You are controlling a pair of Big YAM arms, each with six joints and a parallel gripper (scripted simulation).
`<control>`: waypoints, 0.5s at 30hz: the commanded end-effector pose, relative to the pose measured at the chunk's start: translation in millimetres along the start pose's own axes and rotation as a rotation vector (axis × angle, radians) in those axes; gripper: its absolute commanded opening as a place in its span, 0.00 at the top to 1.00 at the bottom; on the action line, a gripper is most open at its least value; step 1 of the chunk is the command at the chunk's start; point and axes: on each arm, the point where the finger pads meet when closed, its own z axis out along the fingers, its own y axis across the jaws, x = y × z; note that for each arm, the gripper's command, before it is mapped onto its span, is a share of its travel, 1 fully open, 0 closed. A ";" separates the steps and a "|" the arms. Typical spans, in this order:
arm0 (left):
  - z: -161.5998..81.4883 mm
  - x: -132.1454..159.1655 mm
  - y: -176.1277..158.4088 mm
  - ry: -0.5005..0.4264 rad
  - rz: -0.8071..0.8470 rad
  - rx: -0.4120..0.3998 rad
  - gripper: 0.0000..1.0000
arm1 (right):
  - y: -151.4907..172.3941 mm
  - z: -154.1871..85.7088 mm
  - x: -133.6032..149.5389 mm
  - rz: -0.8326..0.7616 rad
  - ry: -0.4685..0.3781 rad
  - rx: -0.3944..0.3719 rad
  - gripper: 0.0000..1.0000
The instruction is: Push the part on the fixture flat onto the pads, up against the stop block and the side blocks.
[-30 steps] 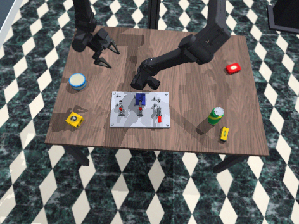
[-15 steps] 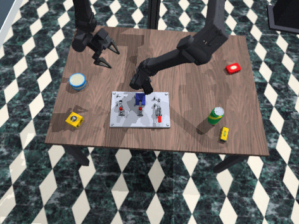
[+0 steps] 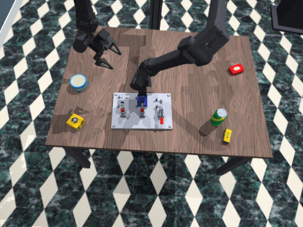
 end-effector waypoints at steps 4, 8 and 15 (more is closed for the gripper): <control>0.9 -6.8 12.0 -0.018 0.015 -0.011 1.00 | -1.3 -1.0 0.0 -0.007 0.001 0.002 0.00; 12.7 6.8 16.0 -0.003 0.035 -0.013 1.00 | -1.3 -1.0 0.0 -0.007 0.001 0.002 0.00; 32.5 3.0 14.5 -0.009 0.031 -0.011 1.00 | -1.3 -1.0 0.0 -0.007 0.001 0.002 0.00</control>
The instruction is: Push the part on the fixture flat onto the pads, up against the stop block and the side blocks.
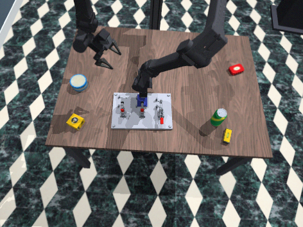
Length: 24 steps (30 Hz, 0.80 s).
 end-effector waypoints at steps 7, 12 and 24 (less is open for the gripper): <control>10.7 -5.0 -4.0 -0.015 0.011 0.007 1.00 | -1.3 -1.0 0.0 -0.007 0.001 0.002 0.00; 10.4 -2.3 -2.9 -0.009 0.013 0.005 1.00 | -1.3 -1.0 0.0 -0.007 0.001 0.002 0.00; 6.4 -23.2 -8.6 -0.015 0.005 0.006 1.00 | -1.3 -1.0 0.0 -0.007 0.001 0.002 0.00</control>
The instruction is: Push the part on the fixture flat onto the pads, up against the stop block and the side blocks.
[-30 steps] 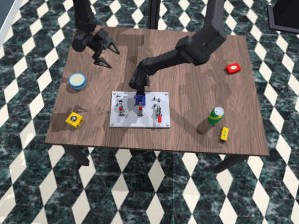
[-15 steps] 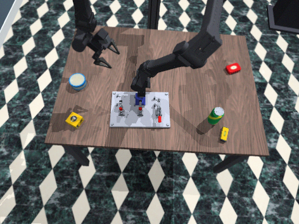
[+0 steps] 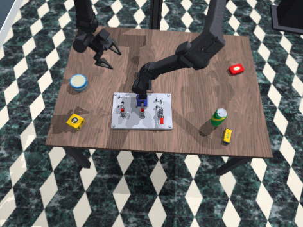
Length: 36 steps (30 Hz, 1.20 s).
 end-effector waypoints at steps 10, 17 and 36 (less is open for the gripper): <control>-3.2 -32.2 5.0 -0.017 -0.006 -0.003 1.00 | -1.3 -1.0 0.0 -0.007 0.001 0.002 0.00; -3.5 -41.0 5.5 -0.017 -0.006 -0.003 1.00 | -1.3 -1.0 0.0 -0.007 0.001 0.002 0.00; -9.4 5.4 -13.1 -0.029 -0.018 0.024 1.00 | -1.3 -1.0 0.0 -0.007 0.001 0.002 0.00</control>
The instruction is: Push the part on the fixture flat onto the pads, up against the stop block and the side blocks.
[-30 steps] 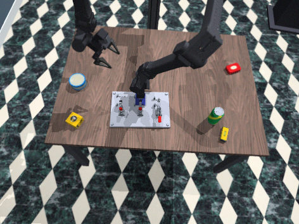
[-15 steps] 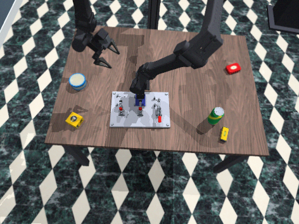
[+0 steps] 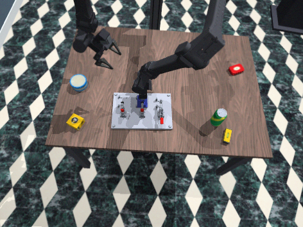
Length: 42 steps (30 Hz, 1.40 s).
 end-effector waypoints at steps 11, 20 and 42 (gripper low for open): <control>-37.2 7.4 -7.7 0.020 0.010 0.017 0.99 | -1.3 -1.0 0.0 -0.007 0.001 0.002 0.00; -23.9 -4.2 -5.2 -0.011 -0.007 0.012 0.99 | -1.3 -1.0 0.0 -0.007 0.001 0.002 0.00; -38.1 -30.4 6.7 0.001 0.746 0.048 1.00 | -1.3 -1.0 0.0 -0.007 0.001 0.002 0.00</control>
